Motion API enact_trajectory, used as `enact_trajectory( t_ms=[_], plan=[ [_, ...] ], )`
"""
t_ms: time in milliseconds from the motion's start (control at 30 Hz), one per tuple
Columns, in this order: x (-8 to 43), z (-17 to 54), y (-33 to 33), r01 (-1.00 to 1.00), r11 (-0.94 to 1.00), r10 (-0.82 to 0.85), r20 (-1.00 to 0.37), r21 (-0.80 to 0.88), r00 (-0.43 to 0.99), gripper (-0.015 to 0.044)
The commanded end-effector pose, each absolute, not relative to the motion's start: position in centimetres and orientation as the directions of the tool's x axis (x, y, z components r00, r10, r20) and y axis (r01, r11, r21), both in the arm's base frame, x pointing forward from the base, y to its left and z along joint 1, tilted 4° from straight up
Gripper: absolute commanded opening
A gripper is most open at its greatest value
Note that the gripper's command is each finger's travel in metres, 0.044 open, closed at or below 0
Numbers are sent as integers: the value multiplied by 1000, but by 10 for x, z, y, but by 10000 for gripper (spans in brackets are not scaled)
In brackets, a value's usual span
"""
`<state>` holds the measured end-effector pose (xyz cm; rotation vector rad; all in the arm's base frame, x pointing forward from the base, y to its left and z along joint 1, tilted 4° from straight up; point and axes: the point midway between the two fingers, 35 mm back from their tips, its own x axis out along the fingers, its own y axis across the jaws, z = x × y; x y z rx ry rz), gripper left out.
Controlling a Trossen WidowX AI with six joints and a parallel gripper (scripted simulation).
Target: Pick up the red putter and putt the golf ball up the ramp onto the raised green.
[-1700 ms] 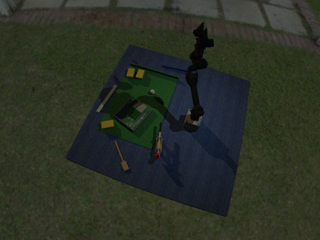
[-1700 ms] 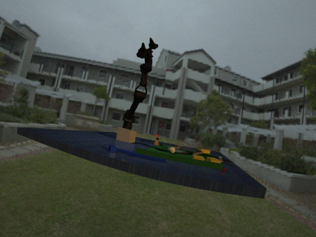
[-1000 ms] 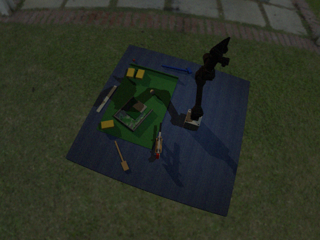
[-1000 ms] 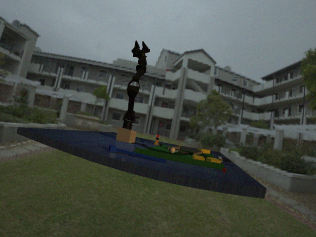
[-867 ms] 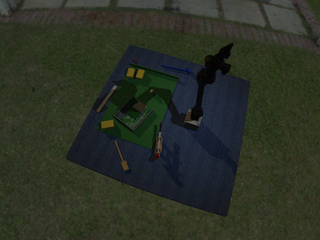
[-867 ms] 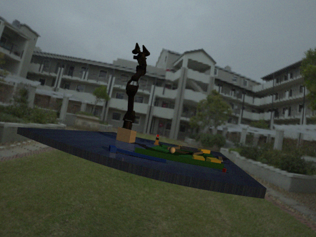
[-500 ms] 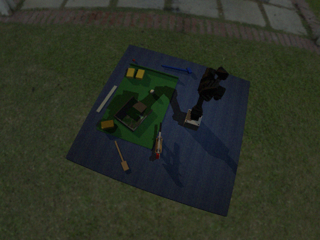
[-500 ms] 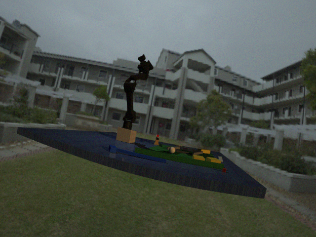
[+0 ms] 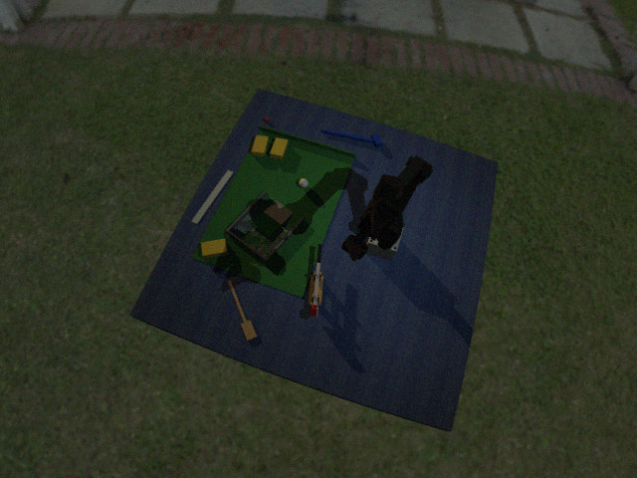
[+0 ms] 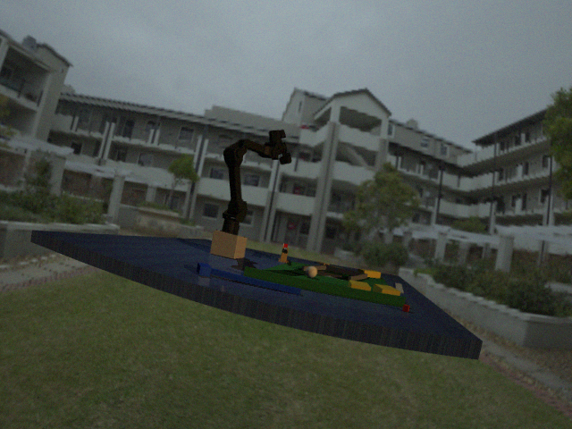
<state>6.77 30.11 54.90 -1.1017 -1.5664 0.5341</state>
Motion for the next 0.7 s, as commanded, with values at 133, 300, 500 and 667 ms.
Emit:
enact_trajectory(
  t_ms=[133,300,500,667],
  plan=[
    [144,445,342,192,127,960,170,-973,224,440],
    [190,372,344,11,-81,943,-73,-997,325,440],
    [234,280,321,-262,-280,844,-367,-924,391,440],
    [257,206,285,-507,-373,712,-590,-777,381,440]
  ],
)
